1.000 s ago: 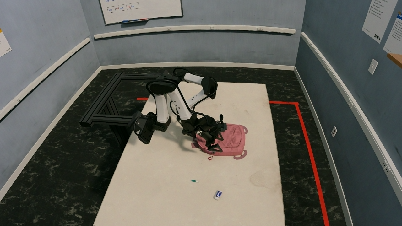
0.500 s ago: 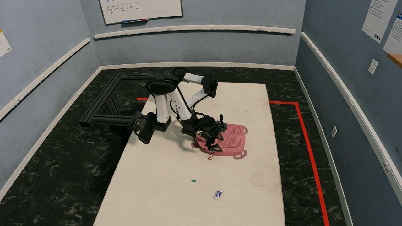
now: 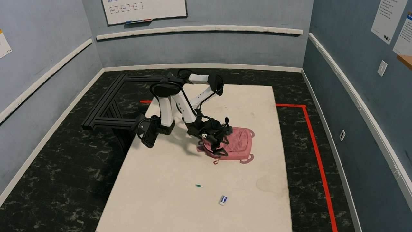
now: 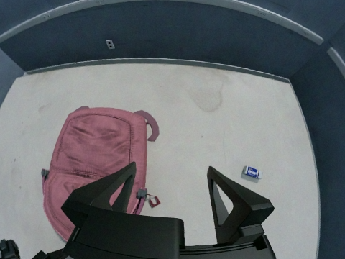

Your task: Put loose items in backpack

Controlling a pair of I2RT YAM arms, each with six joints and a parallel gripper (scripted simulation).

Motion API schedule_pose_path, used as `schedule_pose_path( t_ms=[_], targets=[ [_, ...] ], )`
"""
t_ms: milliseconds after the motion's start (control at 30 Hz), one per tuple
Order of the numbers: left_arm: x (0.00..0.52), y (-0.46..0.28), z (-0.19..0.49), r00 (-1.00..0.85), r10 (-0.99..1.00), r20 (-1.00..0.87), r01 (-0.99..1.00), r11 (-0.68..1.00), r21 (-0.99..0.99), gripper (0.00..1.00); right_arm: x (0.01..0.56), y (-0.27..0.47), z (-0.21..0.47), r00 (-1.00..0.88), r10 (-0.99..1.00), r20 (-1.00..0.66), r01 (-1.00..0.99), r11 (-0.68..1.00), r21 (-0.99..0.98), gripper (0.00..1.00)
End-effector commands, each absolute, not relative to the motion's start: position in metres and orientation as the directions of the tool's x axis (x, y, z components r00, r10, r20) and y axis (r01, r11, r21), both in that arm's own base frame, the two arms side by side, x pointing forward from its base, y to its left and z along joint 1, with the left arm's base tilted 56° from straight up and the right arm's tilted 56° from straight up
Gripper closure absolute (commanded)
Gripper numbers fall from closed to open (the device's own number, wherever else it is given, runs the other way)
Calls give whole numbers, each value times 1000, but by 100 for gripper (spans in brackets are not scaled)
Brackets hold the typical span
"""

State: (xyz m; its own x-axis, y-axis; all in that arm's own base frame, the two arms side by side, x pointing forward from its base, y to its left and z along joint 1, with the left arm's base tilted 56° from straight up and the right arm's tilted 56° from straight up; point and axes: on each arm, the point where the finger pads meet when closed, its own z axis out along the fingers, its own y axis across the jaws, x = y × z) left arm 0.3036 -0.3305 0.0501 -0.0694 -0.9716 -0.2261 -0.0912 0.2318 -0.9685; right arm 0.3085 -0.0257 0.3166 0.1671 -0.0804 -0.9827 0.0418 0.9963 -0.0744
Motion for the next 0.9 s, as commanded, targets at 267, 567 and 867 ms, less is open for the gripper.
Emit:
schedule_pose_path(
  t_ms=[267, 567, 867],
  targets=[
    [291, -337, 90, -67, -982, -176, -69, 181, -981, 100, 305, -27, 324, 192, -78, -978, 44, 997, -71, 10],
    [288, -339, 111, -61, -984, -167, -68, 171, -983, 100, 305, -27, 324, 192, -78, -978, 44, 997, -71, 10],
    [281, -342, 129, -66, -984, -165, -67, 170, -983, 100, 305, -27, 324, 192, -78, -978, 44, 997, -71, 10]
  ],
)
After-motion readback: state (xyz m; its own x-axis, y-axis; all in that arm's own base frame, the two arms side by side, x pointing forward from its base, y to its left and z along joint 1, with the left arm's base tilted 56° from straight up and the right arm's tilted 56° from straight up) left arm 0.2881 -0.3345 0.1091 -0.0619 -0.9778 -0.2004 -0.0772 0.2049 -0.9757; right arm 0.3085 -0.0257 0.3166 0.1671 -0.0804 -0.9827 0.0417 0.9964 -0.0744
